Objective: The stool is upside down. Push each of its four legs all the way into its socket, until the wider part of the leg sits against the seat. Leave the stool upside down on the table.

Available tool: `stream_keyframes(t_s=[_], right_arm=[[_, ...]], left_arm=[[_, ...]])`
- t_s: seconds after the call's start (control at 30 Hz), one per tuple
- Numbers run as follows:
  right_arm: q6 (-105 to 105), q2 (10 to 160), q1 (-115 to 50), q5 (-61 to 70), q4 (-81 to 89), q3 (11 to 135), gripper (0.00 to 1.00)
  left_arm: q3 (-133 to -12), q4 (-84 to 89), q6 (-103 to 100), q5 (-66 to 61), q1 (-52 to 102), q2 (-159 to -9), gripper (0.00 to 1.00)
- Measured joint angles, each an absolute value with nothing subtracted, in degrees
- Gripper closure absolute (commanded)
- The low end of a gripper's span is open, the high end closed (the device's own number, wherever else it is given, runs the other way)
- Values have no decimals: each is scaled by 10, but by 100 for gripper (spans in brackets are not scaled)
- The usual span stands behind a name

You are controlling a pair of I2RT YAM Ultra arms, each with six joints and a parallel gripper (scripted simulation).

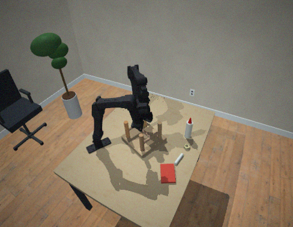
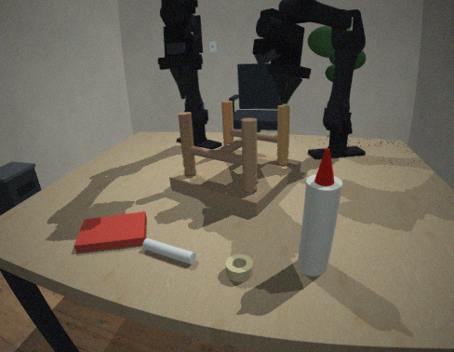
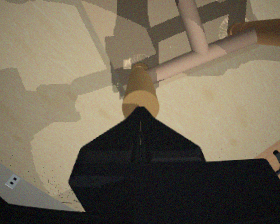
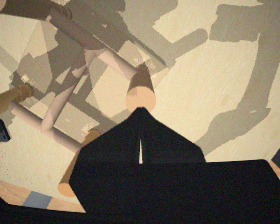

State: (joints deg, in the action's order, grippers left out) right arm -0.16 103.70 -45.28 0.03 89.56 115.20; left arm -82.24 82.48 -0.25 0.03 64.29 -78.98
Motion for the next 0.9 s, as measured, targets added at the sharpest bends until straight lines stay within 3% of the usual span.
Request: stream_keyframes(t_s=[0.9], right_arm=[[-2, 1008, -453, 0, 829, 1047, 100]], left_arm=[[-822, 819, -3, 0, 643, -785, 100]])
